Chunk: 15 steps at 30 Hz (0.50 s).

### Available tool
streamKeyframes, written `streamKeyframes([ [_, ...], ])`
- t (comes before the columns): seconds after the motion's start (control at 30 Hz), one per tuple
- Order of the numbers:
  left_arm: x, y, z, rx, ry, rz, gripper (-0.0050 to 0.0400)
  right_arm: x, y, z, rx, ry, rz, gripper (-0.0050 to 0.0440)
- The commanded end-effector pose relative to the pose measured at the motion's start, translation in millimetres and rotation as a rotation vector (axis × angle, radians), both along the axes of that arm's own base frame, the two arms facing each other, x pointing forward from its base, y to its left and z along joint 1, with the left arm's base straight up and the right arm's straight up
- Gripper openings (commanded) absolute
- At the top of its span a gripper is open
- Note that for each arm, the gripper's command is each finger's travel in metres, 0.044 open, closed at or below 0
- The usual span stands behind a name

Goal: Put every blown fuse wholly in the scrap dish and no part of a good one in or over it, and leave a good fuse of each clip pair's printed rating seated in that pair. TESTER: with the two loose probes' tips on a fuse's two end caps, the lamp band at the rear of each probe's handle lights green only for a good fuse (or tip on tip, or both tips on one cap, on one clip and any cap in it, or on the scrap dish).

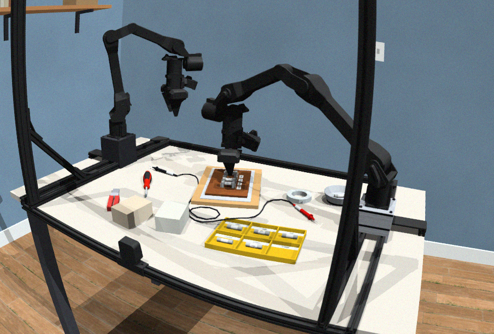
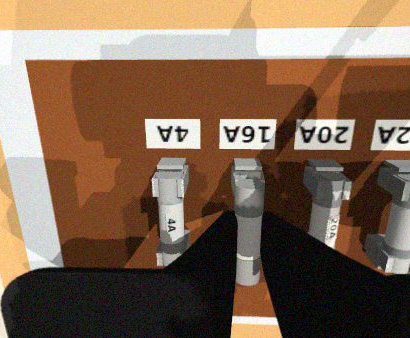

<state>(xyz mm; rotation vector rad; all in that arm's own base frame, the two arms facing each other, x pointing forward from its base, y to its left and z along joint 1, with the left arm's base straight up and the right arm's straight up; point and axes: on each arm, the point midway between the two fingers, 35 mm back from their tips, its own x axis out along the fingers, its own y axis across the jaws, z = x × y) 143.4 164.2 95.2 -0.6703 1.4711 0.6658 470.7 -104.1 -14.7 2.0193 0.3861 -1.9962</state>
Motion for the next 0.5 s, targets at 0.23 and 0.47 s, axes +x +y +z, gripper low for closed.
streamKeyframes([
  [0.23, 2.5, 3.5, 5.7, 0.017, -0.015, 0.000, 0.0400, -2.3, 0.5, -7.1, 0.004, 0.009, -0.001, -0.0050],
  [0.47, 2.5, 3.5, 5.7, 0.017, -0.015, 0.000, 0.0400, -2.6, 0.6, -7.8, 0.004, 0.009, -0.001, -0.0050],
])
